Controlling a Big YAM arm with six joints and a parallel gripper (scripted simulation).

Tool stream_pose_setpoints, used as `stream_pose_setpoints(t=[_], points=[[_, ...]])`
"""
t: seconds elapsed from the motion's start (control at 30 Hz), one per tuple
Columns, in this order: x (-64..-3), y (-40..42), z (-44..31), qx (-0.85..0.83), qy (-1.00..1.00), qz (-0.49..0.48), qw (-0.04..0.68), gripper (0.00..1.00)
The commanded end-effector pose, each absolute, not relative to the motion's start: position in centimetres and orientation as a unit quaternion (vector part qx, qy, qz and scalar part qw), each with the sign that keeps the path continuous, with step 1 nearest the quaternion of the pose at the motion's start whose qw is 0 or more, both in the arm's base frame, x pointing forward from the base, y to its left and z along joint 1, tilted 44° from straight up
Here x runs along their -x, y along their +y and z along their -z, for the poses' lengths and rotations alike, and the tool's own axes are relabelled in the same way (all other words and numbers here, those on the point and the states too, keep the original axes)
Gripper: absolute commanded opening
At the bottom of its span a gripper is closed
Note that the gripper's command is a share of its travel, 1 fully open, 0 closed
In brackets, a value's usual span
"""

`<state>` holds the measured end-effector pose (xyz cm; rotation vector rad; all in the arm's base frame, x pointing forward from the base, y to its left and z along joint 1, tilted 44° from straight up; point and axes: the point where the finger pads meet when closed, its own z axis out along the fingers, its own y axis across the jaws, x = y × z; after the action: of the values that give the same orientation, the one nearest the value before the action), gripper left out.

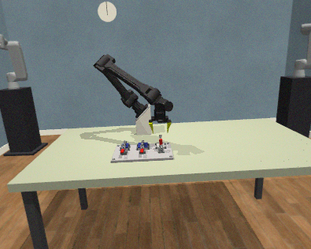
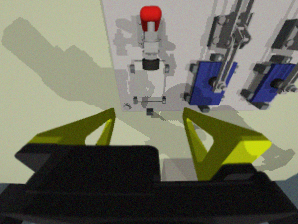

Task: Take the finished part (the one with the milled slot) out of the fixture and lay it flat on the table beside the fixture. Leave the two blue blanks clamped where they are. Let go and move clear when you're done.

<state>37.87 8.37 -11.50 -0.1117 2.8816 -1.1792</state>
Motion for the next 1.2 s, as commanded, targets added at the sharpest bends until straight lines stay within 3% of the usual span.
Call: stream_pose_setpoints(t=[0.0, 1.17], points=[[-37.9, 7.6, 11.7, 0.034, 0.925, 0.379, 0.008, 0.92], [-38.0, 3.9, 16.1, 0.038, 0.924, 0.380, 0.006, 0.92]])
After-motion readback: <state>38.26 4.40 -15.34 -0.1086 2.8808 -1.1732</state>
